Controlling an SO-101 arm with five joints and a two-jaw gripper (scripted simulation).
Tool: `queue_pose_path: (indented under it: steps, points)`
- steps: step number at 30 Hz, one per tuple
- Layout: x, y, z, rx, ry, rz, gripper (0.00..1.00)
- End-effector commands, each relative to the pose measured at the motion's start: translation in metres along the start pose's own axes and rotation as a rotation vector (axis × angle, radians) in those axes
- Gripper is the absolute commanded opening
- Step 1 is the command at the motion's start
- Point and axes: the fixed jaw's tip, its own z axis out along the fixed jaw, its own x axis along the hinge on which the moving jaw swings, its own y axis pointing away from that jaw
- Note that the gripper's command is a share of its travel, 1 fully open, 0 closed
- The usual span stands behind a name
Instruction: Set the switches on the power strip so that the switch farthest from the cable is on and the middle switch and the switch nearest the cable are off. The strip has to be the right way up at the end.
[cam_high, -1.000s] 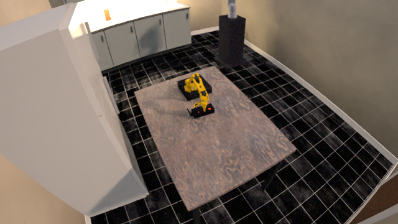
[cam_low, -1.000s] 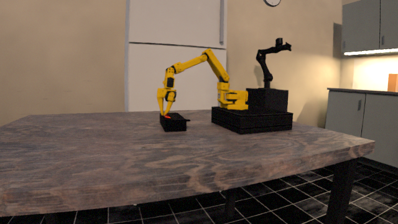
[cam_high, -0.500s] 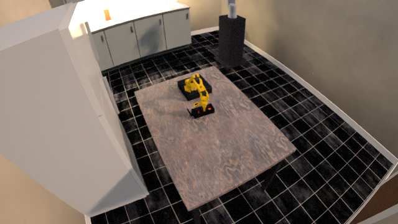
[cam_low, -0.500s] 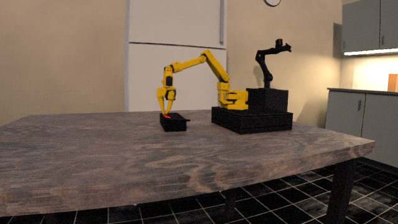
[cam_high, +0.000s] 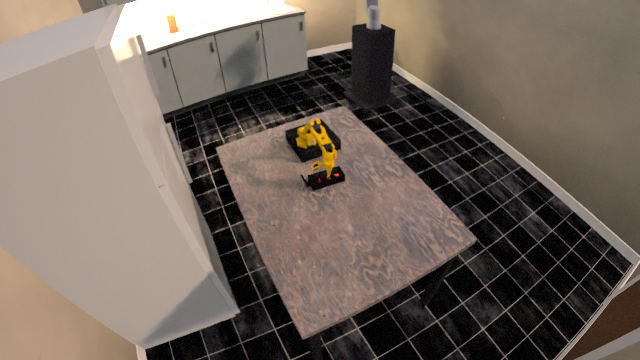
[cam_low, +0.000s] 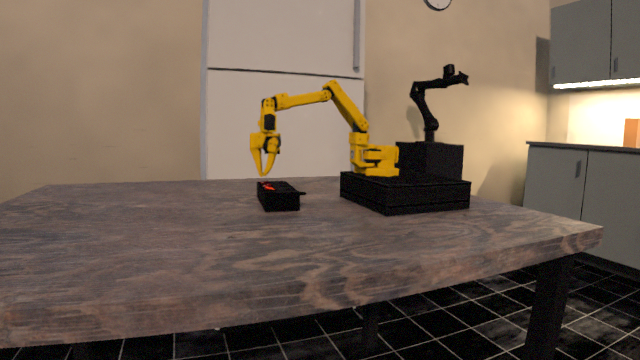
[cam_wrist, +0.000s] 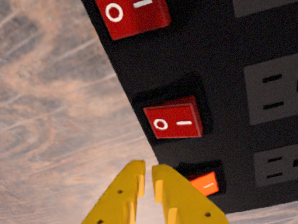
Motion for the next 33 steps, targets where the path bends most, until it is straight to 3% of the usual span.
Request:
queue_pose_path:
  steps: [1, 21, 26, 31, 33]
  points:
    - [0.001, -0.002, 0.002, 0.015, -0.005, -0.012, 0.0]
    - [0.006, -0.006, 0.0, 0.015, -0.005, -0.037, 0.0]
    - [0.03, -0.029, -0.011, 0.014, -0.004, -0.158, 0.0]
    - [0.057, -0.075, -0.026, 0.013, -0.004, -0.36, 0.0]
    - [0.057, -0.075, -0.026, 0.013, -0.004, -0.36, 0.0]
